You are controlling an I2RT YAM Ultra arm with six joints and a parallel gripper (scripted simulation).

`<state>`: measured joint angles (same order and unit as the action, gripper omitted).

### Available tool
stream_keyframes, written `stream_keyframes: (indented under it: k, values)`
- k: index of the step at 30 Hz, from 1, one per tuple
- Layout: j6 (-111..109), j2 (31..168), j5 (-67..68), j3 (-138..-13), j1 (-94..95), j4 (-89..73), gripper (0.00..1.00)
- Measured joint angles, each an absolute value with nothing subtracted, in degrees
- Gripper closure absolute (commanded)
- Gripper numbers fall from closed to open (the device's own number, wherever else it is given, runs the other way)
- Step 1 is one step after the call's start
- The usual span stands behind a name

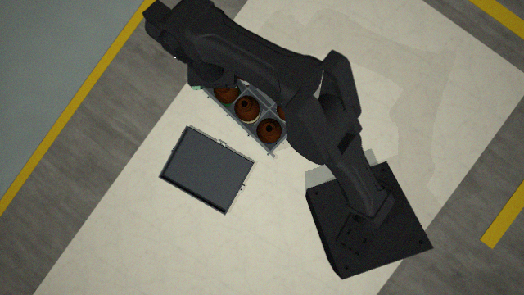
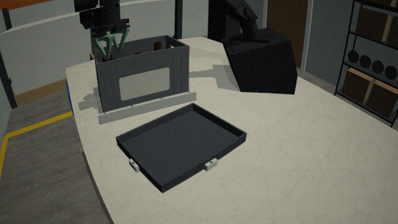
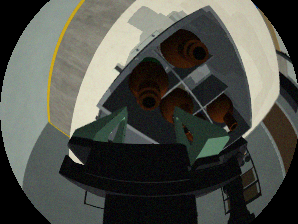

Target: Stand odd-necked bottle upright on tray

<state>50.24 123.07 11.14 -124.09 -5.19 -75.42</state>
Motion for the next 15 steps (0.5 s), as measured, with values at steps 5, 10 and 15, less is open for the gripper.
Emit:
stream_keyframes:
  k: [5, 10, 15]
  values:
    - [50.2, 123.0, 11.1, -123.6, -5.3, -74.9, 0.39]
    - [50.2, 123.0, 11.1, -123.6, -5.3, -74.5, 0.39]
    - [50.2, 123.0, 11.1, -123.6, -5.3, -74.4, 0.39]
